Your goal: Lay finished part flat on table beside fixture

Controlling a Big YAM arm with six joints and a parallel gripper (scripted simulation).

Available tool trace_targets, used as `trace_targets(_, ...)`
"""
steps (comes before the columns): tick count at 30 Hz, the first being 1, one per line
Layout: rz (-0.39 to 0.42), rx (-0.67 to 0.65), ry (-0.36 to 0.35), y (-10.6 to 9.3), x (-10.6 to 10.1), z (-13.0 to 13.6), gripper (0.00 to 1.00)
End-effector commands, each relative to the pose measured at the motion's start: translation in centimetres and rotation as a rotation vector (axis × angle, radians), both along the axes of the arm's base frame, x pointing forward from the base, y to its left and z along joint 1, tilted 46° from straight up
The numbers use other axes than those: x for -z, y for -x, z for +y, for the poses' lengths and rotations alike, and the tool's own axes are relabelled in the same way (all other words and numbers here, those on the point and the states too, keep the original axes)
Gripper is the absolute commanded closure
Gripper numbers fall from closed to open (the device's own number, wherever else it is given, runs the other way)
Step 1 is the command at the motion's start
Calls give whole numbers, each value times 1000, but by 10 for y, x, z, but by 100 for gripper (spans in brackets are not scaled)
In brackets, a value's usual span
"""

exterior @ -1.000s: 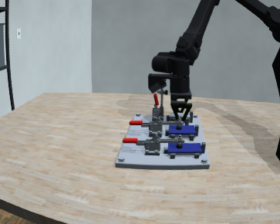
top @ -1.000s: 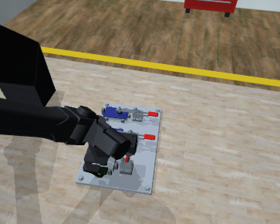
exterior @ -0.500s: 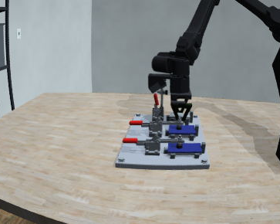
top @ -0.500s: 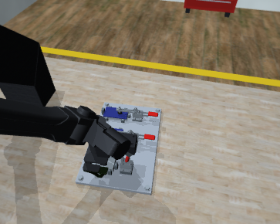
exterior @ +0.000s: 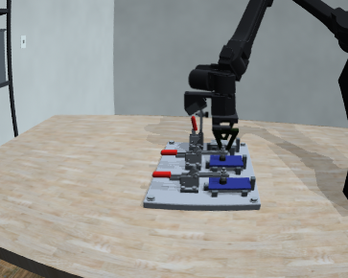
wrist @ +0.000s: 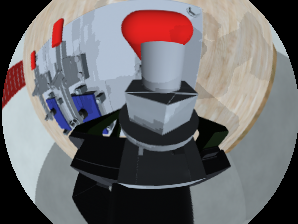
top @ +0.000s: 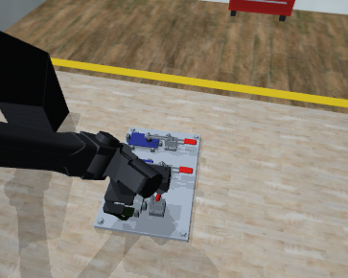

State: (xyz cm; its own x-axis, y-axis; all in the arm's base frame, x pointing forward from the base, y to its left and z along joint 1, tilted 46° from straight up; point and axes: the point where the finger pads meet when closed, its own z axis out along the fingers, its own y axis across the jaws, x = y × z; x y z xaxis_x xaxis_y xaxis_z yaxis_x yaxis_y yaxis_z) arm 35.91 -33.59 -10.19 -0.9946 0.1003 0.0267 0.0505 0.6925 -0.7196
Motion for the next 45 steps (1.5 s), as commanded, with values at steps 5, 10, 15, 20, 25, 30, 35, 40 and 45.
trace_targets(5, 10, 3, -6, 0, 3, -5, 8)
trace_targets(10, 9, 3, -6, 0, 2, -5, 8)
trace_targets(15, 15, 3, -9, 2, 4, -3, 8)
trace_targets(20, 12, 3, -7, 1, 3, -4, 8)
trace_targets(25, 12, 3, -7, 1, 3, -4, 8)
trace_targets(30, 13, 2, -8, 1, 3, -4, 8)
trace_targets(35, 10, 2, -7, 0, 2, -4, 8)
trace_targets(40, 8, 1, -5, -1, 1, -4, 8)
trace_targets(45, 5, 1, -4, -3, 1, -4, 8)
